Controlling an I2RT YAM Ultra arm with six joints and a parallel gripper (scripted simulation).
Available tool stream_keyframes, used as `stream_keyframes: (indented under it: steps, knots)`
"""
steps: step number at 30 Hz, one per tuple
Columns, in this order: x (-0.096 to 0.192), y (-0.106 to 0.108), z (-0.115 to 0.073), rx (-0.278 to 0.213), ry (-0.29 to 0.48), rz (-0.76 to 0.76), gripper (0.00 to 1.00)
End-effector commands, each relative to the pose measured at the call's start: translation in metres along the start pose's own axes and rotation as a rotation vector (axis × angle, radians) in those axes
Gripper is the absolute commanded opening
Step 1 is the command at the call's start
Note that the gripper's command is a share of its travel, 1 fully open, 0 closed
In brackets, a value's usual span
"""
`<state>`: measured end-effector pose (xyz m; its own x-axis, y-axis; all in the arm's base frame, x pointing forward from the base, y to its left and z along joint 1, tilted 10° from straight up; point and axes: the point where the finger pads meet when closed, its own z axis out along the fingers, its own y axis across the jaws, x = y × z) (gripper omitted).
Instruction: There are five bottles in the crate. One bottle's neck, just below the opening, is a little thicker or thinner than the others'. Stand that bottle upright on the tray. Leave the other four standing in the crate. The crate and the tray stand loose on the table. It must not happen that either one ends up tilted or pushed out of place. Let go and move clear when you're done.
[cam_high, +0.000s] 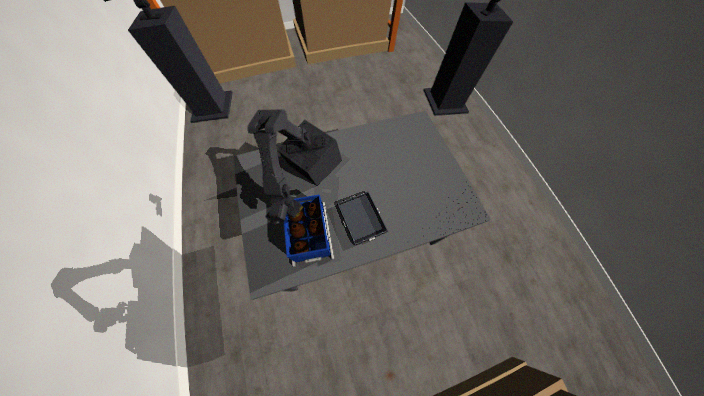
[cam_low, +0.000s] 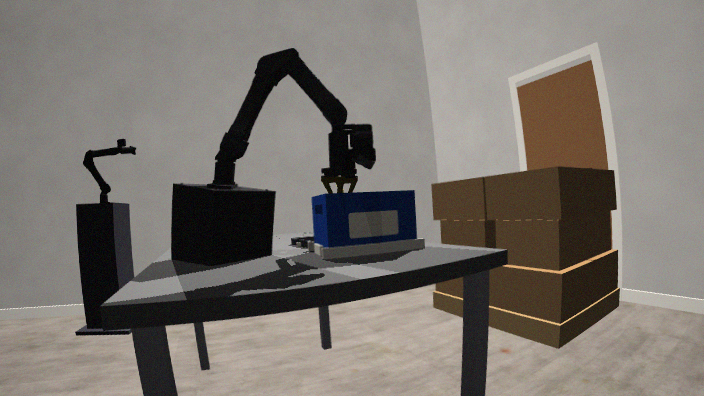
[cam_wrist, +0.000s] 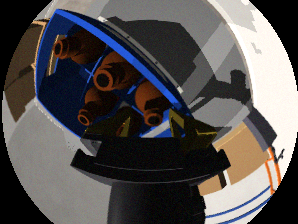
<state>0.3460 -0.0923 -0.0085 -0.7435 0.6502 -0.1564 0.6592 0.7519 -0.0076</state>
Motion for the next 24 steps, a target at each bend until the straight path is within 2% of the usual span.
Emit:
stream_keyframes:
  steps: [1,24]
  knots:
    - [-0.0037,-0.0040,0.0010,0.009,-0.022,0.003,0.61]
    - [-0.0049,-0.0034,-0.0005,0.007,-0.026,0.004,0.61]
